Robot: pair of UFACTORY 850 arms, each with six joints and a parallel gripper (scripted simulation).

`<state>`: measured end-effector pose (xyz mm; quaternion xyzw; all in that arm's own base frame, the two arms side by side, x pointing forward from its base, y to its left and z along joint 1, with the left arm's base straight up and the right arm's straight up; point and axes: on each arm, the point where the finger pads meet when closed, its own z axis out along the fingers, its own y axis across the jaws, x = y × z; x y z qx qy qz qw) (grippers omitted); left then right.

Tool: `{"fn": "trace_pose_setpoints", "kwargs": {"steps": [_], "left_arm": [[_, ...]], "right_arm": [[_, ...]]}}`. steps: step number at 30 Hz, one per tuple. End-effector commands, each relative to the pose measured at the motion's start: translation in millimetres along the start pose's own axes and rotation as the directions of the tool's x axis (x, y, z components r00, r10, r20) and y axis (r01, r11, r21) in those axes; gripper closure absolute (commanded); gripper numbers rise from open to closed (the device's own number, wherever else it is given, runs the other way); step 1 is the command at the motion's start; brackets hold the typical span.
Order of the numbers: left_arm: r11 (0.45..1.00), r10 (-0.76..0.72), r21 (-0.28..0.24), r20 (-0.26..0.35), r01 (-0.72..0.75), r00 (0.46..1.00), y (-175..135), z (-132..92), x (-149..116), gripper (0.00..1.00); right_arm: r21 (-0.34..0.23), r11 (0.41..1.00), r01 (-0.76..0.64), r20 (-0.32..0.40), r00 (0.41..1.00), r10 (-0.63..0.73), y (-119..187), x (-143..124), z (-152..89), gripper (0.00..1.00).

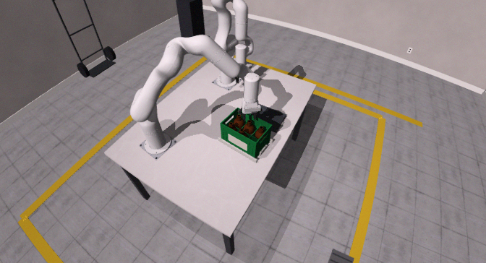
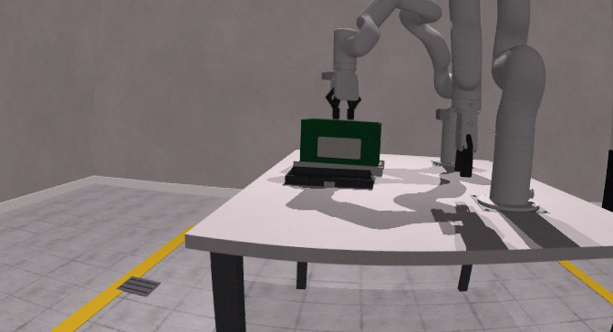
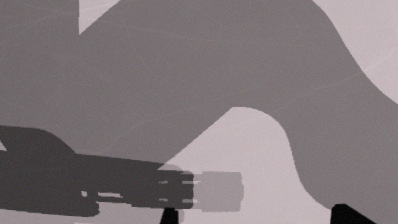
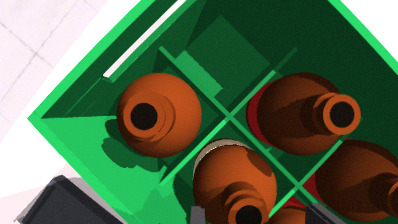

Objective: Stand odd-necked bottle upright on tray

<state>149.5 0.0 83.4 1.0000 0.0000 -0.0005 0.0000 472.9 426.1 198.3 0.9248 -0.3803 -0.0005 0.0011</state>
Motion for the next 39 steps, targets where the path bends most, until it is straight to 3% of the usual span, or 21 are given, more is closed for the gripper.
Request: {"fn": "trace_pose_setpoints", "kwargs": {"steps": [1, 39], "left_arm": [[1.0, 0.0, 0.0, -0.001, 0.0, 1.0, 0.0, -0.1, 0.5, 0.0], [1.0, 0.0, 0.0, -0.001, 0.0, 1.0, 0.0, -0.1, 0.5, 0.0]], "right_arm": [[0.002, 1.0, 0.0, 0.0, 1.0, 0.0, -0.9, 0.0, -1.2, 0.34], [0.002, 1.0, 0.0, 0.0, 1.0, 0.0, -0.9, 0.0, 9.3, 0.34]]}}
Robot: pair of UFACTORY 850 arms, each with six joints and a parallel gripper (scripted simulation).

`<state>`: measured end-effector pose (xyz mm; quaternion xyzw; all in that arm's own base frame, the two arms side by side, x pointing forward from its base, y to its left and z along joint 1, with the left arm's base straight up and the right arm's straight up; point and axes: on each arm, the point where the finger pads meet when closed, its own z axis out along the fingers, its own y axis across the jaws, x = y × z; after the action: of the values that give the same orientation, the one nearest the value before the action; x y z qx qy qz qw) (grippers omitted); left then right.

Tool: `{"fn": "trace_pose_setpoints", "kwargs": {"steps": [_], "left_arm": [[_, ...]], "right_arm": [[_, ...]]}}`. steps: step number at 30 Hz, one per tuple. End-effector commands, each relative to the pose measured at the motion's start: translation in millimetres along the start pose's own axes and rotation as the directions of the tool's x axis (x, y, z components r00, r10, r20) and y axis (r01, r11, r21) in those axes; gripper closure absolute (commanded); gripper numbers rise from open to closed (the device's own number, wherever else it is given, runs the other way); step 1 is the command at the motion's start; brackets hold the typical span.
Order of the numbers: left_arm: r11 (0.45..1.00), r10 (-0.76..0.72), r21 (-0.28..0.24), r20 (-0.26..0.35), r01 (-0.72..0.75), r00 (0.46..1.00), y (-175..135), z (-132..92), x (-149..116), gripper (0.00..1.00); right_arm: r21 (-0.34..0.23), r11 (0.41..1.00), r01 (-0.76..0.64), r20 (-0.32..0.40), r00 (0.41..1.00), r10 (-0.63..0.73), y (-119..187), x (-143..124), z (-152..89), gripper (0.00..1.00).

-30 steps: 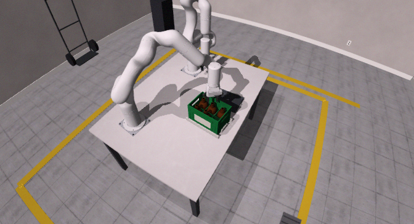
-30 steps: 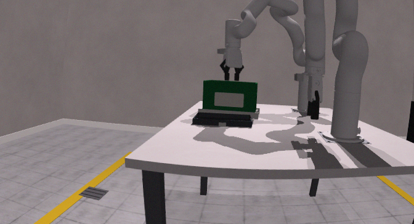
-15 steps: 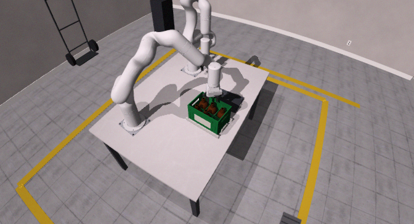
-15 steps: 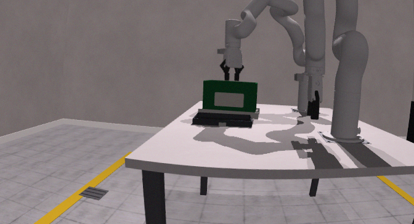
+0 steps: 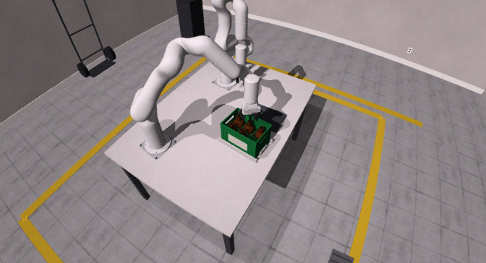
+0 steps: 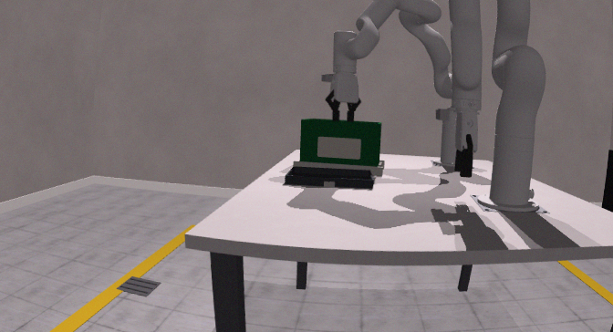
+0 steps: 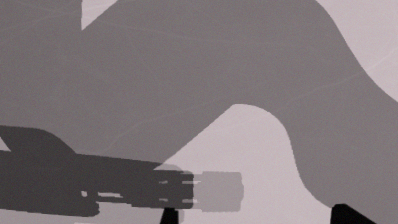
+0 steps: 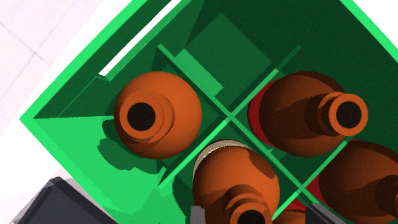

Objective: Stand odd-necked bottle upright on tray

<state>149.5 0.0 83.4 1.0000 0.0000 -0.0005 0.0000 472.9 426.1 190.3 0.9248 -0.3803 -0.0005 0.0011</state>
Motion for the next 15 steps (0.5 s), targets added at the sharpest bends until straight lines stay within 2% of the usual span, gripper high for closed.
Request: {"fn": "trace_pose_setpoints", "kwargs": {"steps": [1, 15], "left_arm": [[1.0, 0.0, 0.0, -0.001, 0.0, 1.0, 0.0, -0.1, 0.5, 0.0], [1.0, 0.0, 0.0, -0.001, 0.0, 1.0, 0.0, -0.1, 0.5, 0.0]], "right_arm": [[0.002, 1.0, 0.0, 0.0, 1.0, 0.0, -0.8, 0.0, 2.4, 0.34], [0.002, 1.0, 0.0, 0.0, 1.0, 0.0, -0.9, 0.0, 17.2, 0.34]]}}
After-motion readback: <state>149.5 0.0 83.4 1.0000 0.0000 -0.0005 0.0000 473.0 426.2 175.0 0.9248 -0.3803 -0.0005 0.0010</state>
